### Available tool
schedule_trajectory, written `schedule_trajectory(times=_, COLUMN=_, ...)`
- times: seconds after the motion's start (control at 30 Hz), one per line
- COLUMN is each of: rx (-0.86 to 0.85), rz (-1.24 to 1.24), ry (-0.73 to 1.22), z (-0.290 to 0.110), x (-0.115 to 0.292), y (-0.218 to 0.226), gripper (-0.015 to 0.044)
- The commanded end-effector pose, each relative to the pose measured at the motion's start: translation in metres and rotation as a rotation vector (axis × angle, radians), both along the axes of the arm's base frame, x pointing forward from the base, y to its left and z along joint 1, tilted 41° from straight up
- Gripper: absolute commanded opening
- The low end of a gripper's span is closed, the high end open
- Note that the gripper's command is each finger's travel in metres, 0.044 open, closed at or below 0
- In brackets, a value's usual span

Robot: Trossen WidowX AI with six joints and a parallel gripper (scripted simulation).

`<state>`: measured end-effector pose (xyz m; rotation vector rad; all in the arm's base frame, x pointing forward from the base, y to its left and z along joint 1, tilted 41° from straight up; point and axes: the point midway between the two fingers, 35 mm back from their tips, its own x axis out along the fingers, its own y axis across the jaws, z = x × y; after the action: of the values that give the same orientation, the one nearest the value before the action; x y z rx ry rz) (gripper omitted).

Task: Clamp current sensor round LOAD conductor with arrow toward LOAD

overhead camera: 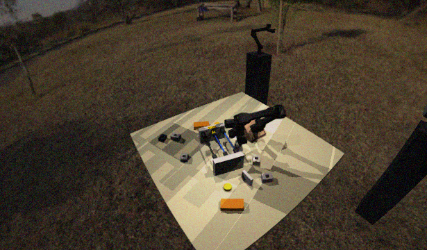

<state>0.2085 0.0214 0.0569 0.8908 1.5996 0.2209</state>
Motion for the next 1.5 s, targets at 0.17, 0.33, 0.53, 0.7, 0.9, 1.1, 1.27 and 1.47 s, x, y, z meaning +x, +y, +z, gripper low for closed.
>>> schedule_trajectory(times=0.17, rx=0.000, rz=0.002, ry=-0.001, z=0.001, x=0.000, y=-0.001, gripper=0.0196)
schedule_trajectory(times=0.33, rx=-0.003, rz=0.000, ry=0.000, z=0.012, x=0.002, y=-0.011, gripper=0.0065)
schedule_trajectory(times=0.53, rx=-0.004, rz=-0.002, ry=0.002, z=0.035, x=0.002, y=-0.032, gripper=0.0000)
schedule_trajectory(times=0.7, rx=-0.001, rz=-0.003, ry=0.003, z=0.055, x=-0.001, y=-0.048, gripper=0.0000)
schedule_trajectory(times=0.9, rx=0.003, rz=-0.003, ry=0.004, z=0.070, x=-0.004, y=-0.059, gripper=0.0000)
schedule_trajectory(times=1.1, rx=0.003, rz=-0.106, ry=0.063, z=0.071, x=-0.004, y=-0.061, gripper=0.0000)
schedule_trajectory(times=1.27, rx=0.006, rz=-0.257, ry=0.149, z=0.074, x=-0.004, y=-0.063, gripper=0.0000)
schedule_trajectory(times=1.47, rx=0.017, rz=-0.439, ry=0.253, z=0.077, x=-0.004, y=-0.066, gripper=0.0000)
